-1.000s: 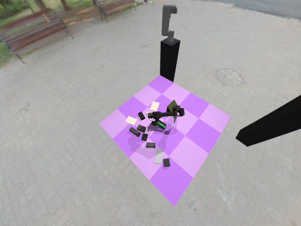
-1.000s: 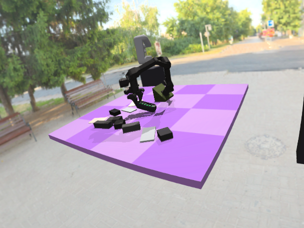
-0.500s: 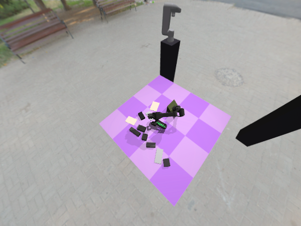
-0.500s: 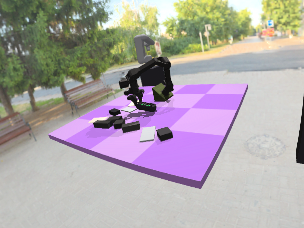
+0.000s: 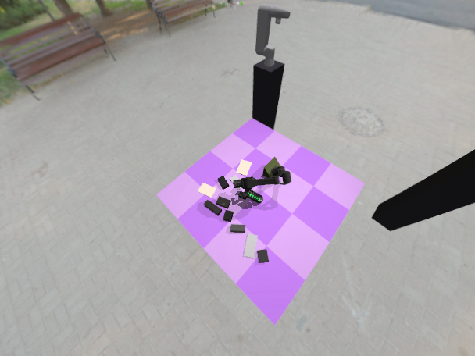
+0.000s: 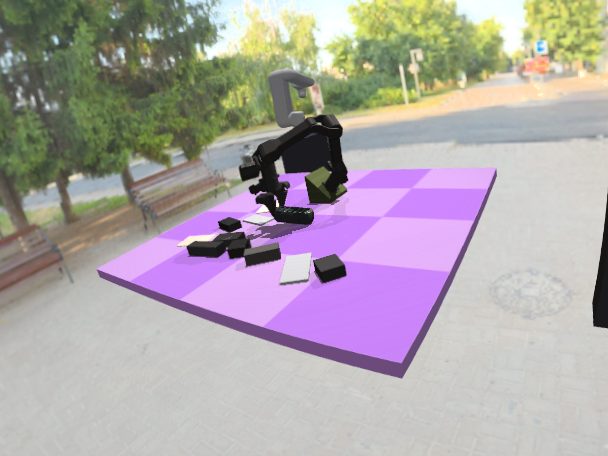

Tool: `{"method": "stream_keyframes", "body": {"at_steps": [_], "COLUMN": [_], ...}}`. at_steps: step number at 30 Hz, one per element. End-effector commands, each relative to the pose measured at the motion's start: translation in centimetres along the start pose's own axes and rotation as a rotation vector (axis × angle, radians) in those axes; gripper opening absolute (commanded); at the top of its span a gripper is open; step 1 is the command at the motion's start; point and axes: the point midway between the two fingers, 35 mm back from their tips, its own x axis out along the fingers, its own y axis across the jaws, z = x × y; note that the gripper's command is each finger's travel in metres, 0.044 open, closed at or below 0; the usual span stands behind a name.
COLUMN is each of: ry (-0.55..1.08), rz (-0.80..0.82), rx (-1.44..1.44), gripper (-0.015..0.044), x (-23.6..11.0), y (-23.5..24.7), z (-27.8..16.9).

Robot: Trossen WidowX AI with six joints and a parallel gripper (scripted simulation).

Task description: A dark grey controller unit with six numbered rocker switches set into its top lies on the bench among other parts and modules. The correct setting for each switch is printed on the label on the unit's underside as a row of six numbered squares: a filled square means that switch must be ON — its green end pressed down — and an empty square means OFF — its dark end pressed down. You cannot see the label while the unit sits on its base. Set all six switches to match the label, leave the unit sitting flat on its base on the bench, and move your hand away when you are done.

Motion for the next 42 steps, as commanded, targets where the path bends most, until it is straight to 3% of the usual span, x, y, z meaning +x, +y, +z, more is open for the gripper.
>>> {"method": "stream_keyframes", "body": {"at_steps": [1,28,32,42], "ry": [0.007,0.002,0.004,0.004], "rz": [0.002,0.0,-0.001,-0.001], "rx": [0.006,0.0,0.002,0.002], "gripper": [0.0335,0.0335,0.044,0.044], "x": [0.3,1.5,1.6,1.0], "y": [0.0,0.0,0.0,0.0], "z": [-0.1,-0.1,-0.1,-0.8]}}
